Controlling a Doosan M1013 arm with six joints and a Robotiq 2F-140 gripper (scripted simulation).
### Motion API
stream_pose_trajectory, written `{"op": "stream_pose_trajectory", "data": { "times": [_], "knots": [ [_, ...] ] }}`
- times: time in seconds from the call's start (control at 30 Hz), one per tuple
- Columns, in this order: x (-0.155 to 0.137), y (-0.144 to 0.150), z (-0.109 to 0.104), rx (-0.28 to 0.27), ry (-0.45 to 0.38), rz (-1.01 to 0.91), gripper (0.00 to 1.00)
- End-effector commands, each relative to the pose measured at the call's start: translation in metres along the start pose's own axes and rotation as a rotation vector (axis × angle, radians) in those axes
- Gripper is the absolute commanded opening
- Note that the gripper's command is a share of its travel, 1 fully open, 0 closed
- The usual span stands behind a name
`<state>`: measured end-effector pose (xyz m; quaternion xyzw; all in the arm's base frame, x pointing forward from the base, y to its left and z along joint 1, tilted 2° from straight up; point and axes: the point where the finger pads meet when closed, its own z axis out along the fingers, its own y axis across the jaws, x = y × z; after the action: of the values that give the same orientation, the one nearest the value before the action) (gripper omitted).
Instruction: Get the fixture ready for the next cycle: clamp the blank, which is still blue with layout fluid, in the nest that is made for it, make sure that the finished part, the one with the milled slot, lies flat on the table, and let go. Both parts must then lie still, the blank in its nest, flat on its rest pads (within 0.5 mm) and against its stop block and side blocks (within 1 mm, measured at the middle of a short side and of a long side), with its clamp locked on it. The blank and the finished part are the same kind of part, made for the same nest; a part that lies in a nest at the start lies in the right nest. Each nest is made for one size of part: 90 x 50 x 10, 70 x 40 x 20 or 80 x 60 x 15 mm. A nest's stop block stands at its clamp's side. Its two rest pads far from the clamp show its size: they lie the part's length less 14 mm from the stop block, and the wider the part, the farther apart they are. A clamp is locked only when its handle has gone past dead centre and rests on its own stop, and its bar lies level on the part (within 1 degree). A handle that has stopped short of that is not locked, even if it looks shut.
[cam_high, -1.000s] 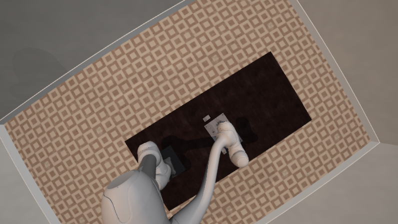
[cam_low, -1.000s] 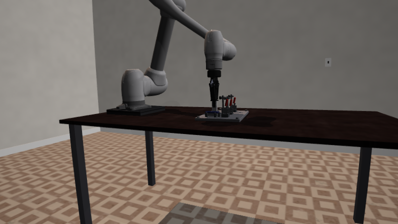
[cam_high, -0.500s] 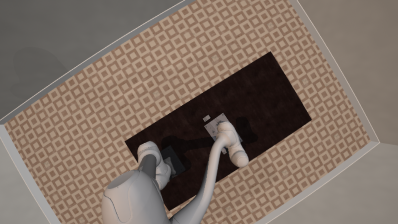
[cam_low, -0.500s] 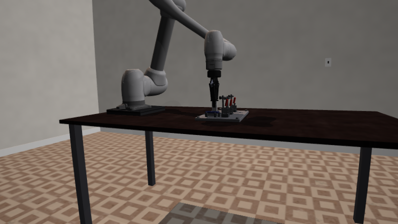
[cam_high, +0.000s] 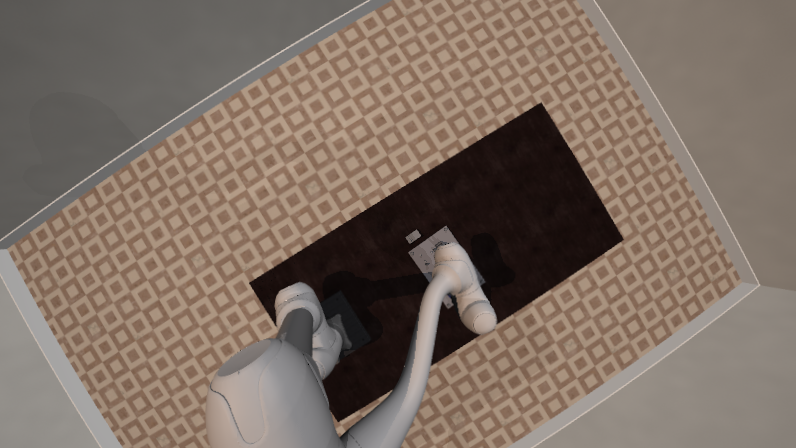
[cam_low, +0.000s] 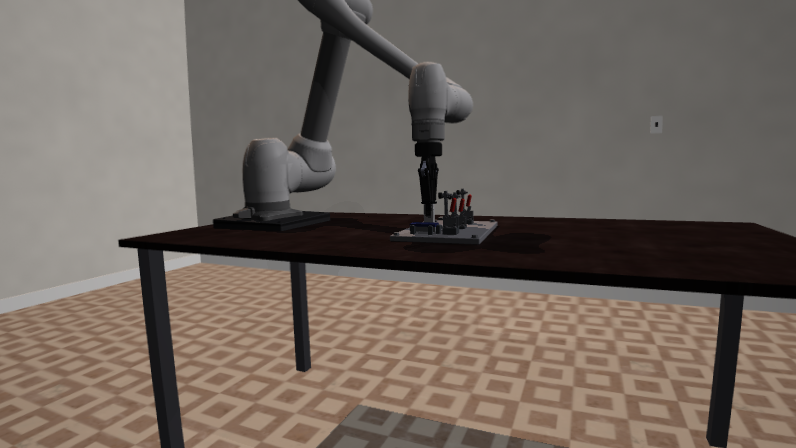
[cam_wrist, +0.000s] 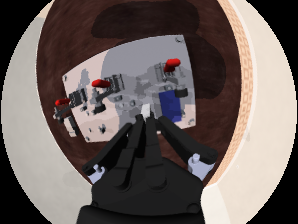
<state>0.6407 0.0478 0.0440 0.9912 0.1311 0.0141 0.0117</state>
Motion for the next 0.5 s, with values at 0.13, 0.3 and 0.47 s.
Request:
{"op": "stream_pose_trajectory", "data": {
  "times": [0.13,0.3,0.47],
  "knots": [
    [0.0000,0.0000,0.0000,0.000,0.000,0.000,0.00],
    [0.0000,0.0000,0.0000,0.000,0.000,0.000,0.00],
    [0.0000,0.0029,0.0000,0.000,0.000,0.000,0.00]
  ]
}}
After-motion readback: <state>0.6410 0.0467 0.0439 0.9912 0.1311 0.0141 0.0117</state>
